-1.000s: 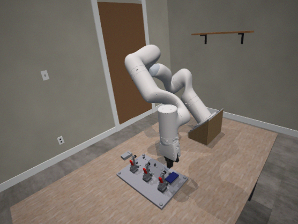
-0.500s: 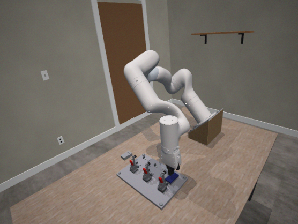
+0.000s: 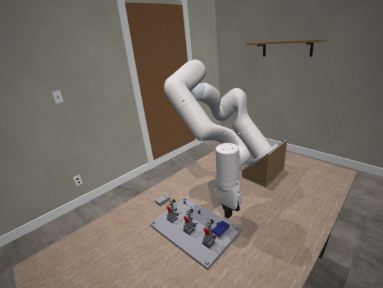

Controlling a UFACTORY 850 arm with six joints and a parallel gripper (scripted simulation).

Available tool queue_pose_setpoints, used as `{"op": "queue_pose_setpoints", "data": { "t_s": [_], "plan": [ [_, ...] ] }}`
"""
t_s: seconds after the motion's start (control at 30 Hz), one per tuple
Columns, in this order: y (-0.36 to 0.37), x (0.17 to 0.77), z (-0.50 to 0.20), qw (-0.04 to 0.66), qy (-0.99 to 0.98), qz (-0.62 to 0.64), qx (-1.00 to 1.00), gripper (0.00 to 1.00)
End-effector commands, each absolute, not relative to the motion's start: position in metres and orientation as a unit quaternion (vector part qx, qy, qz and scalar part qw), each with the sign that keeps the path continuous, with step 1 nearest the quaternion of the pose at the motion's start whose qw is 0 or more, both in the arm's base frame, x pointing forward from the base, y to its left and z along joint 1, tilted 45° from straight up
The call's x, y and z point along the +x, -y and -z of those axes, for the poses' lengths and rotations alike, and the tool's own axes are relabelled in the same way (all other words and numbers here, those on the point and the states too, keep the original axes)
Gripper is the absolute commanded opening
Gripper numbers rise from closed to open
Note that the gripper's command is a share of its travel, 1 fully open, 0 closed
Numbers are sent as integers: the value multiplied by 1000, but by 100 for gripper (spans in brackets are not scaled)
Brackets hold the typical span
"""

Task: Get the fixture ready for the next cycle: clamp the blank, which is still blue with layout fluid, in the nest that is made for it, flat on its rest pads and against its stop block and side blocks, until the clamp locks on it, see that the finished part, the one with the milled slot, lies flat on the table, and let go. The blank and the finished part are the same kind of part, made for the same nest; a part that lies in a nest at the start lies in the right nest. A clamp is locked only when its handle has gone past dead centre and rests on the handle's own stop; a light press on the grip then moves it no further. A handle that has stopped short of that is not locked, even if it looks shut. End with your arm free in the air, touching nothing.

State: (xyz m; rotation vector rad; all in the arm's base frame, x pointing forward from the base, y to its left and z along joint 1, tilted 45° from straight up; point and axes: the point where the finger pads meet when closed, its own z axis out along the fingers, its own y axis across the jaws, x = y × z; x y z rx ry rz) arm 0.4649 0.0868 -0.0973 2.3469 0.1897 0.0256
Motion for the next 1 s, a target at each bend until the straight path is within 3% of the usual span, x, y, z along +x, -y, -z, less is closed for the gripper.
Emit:
{"op": "queue_pose_setpoints", "data": {
  "t_s": [0.0,0.97],
  "plan": [
    [-86,454,97,383,-74,-11,921,0],
    [-61,453,122,383,-74,-11,921,0]
  ]
}}
